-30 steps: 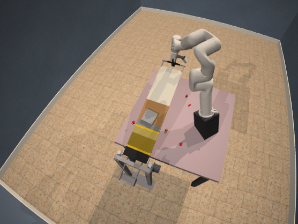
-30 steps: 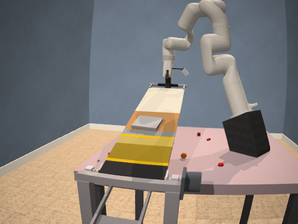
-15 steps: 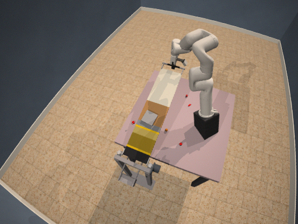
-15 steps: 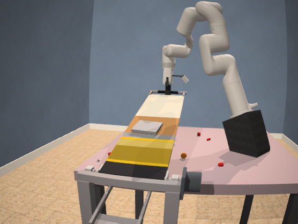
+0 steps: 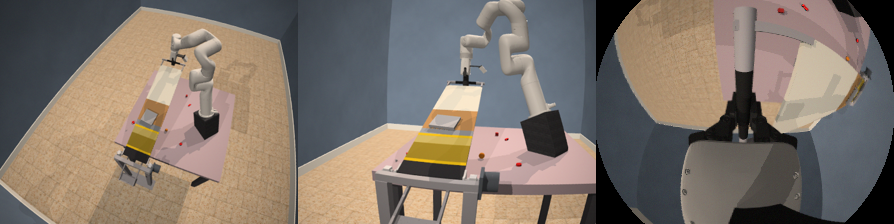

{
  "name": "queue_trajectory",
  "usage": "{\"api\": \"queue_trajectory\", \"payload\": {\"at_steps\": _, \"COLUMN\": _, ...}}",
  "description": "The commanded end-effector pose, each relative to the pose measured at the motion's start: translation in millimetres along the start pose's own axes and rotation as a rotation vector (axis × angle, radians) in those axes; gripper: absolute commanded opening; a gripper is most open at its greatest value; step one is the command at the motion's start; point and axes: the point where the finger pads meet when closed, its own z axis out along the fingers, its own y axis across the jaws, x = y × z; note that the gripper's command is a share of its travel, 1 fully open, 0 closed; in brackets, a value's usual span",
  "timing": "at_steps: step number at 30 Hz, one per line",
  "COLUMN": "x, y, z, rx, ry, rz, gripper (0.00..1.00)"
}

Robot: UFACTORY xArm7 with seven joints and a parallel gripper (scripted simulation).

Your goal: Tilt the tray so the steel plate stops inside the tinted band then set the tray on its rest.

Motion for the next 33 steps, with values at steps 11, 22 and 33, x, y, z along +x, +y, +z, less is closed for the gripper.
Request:
{"api": "queue_trajectory", "payload": {"at_steps": 11, "x": 0, "y": -15, "z": 60, "rx": -0.002, "ry": -0.002, "rz": 0.000, "gripper": 0.00}}
{"api": "queue_trajectory", "payload": {"at_steps": 22, "x": 0, "y": -15, "z": 61, "rx": -0.002, "ry": -0.002, "rz": 0.000, "gripper": 0.00}}
{"api": "queue_trajectory", "payload": {"at_steps": 33, "x": 0, "y": -1, "z": 1, "rx": -0.002, "ry": -0.002, "rz": 0.000, "gripper": 0.00}}
